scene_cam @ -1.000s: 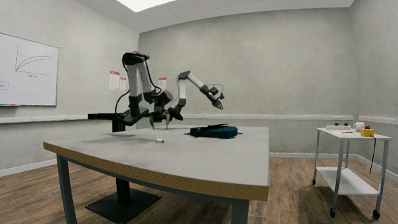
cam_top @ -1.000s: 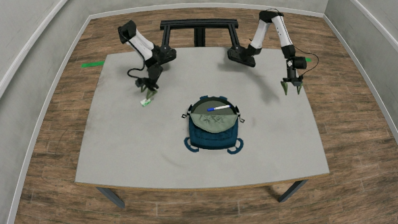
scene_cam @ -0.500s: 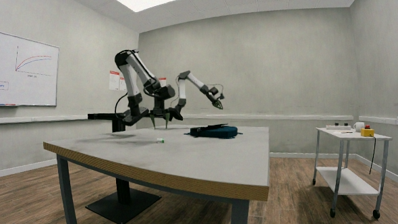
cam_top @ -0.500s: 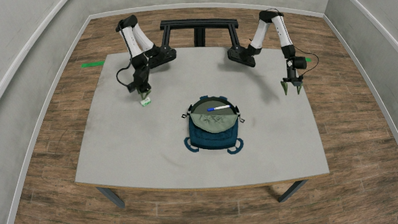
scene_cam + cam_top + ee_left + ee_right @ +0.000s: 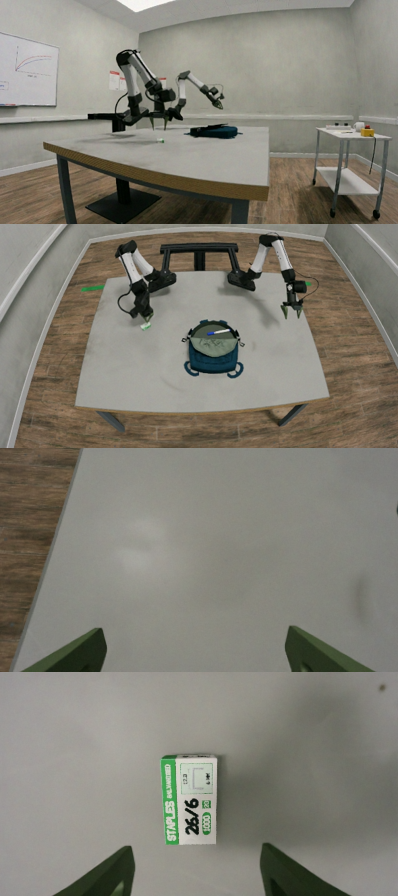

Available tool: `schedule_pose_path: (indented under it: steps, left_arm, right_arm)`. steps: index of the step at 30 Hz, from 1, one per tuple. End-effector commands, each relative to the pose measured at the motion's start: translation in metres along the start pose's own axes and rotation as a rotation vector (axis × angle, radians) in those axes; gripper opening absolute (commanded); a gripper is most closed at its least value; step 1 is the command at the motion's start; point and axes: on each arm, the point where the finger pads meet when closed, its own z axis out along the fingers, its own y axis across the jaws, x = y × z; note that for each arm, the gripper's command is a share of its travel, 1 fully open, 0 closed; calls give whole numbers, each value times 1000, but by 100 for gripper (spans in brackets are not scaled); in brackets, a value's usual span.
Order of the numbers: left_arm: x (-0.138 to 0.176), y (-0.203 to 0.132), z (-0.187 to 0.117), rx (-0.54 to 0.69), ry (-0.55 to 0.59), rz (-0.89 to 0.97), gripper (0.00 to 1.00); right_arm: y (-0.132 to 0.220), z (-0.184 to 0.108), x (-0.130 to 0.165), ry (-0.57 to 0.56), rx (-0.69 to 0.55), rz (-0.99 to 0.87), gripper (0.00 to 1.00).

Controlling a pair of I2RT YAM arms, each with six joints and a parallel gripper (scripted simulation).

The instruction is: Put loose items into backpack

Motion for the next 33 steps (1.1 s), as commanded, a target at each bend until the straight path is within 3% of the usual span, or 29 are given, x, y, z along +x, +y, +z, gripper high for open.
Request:
schedule_pose_path:
  steps: [1, 19, 32, 33]
  left_arm:
    - [-4, 1, -2, -3, -11, 2, 90]
    - [-4, 1, -2, -3, -11, 2, 90]
    - [-4, 1, -2, -3, -11, 2, 90]
    - [-4, 1, -2, -3, -11, 2, 90]
  right_arm:
    - [3, 8, -2, 3, -5, 0, 63]
    - [11, 61, -8, -7, -14, 6, 63]
    - [12, 58, -17, -18, -17, 12, 63]
    - [12, 58, -12, -10, -10, 3, 54]
